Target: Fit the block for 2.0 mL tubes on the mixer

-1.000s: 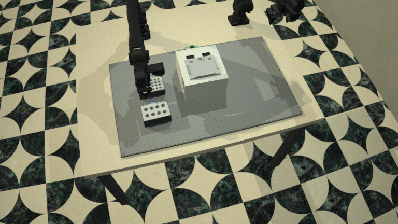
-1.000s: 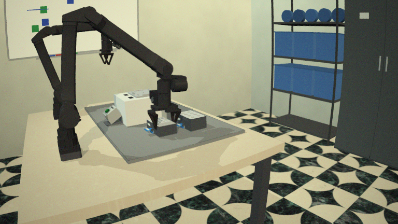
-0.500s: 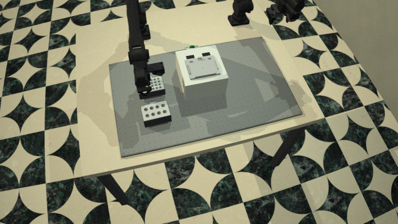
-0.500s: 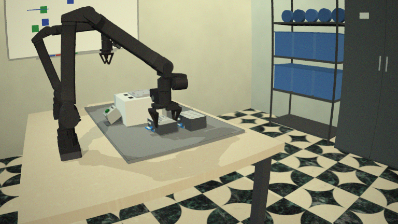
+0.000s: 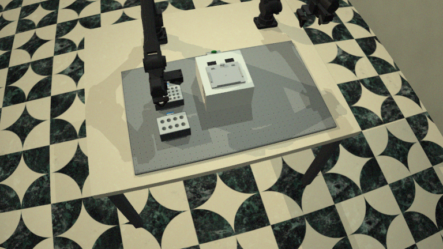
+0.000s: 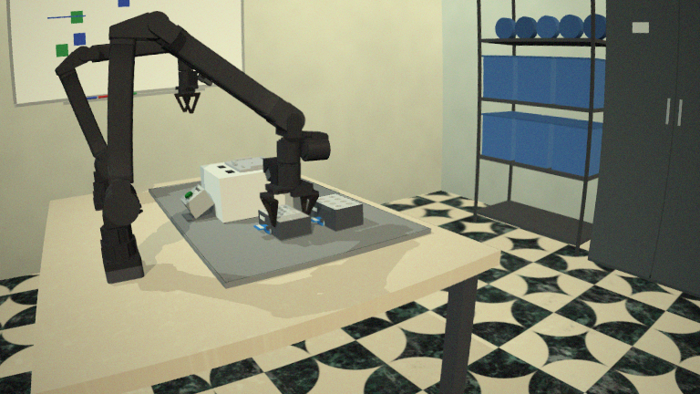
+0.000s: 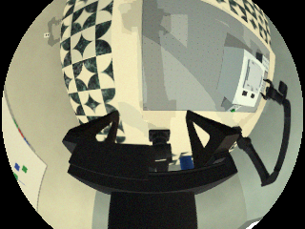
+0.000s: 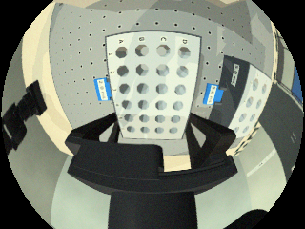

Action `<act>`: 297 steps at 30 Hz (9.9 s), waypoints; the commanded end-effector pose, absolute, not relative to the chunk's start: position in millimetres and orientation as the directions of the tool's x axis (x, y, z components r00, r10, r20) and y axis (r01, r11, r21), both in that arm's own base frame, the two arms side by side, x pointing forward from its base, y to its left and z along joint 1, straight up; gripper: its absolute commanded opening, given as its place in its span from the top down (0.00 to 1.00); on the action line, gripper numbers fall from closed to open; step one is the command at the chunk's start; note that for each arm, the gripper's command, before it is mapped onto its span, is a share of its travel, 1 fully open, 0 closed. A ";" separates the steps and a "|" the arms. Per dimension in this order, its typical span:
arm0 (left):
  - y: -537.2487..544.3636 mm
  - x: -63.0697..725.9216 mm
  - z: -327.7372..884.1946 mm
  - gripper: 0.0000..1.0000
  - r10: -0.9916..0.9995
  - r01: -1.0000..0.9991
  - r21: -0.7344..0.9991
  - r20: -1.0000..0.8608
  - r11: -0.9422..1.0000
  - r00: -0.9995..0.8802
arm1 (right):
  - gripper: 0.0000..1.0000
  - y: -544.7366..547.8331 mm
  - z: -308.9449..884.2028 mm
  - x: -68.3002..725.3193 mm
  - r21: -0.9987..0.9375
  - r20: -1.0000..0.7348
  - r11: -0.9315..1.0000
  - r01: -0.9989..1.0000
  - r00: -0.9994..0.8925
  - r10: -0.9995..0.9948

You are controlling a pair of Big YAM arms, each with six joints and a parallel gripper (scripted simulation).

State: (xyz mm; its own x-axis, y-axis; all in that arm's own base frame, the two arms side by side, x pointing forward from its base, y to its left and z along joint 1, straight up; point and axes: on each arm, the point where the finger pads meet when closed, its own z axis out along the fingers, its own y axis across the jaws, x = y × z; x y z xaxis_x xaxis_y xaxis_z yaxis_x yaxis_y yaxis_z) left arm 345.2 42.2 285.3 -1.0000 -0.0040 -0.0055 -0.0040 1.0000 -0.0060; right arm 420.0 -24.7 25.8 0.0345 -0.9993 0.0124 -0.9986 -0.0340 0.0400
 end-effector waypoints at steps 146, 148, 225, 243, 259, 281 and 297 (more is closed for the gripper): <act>39.5 346.9 281.9 0.00 -0.004 -0.004 -0.007 0.007 1.000 -1.000 | 1.00 -28.2 128.6 446.3 -0.045 0.017 -0.030 -0.999 0.029 -0.999; 39.3 345.1 278.9 0.00 -0.004 -0.004 -0.008 0.015 1.000 -1.000 | 1.00 -27.9 126.3 443.2 -0.039 0.016 -0.030 -0.999 0.029 -0.999; 39.7 345.3 277.6 0.00 -0.004 -0.004 -0.007 0.016 1.000 -1.000 | 1.00 -24.2 146.6 437.8 -0.064 0.020 -0.030 -0.998 0.029 -0.999; 41.0 357.1 298.3 0.00 -0.004 -0.004 -0.001 -0.038 1.000 -0.999 | 1.00 -24.0 144.2 452.1 -0.062 0.019 -0.030 -0.998 0.029 -0.999; 41.4 361.2 306.5 0.00 -0.004 -0.004 0.001 -0.060 1.000 -0.998 | 1.00 -23.3 152.6 456.4 -0.084 0.020 -0.030 -0.996 0.028 -0.999; 40.4 352.9 292.0 0.00 -0.004 -0.004 -0.003 -0.024 1.000 -1.000 | 1.00 -21.3 151.4 442.0 -0.078 0.019 -0.031 -0.996 0.029 -0.999; 39.4 345.1 279.1 0.00 -0.004 -0.005 -0.007 0.009 1.000 -1.000 | 1.00 -2.0 177.8 454.1 -0.092 0.015 -0.026 -0.995 0.025 -1.000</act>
State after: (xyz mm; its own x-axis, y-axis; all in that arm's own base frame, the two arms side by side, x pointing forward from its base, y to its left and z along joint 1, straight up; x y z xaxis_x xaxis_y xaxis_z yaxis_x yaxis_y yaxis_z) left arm 345.2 42.2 284.8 -1.0000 -0.0042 -0.0043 -0.0042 1.0000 -0.0062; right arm 414.8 -8.9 113.0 0.0392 -0.9991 0.0146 -0.9977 -0.0383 0.0564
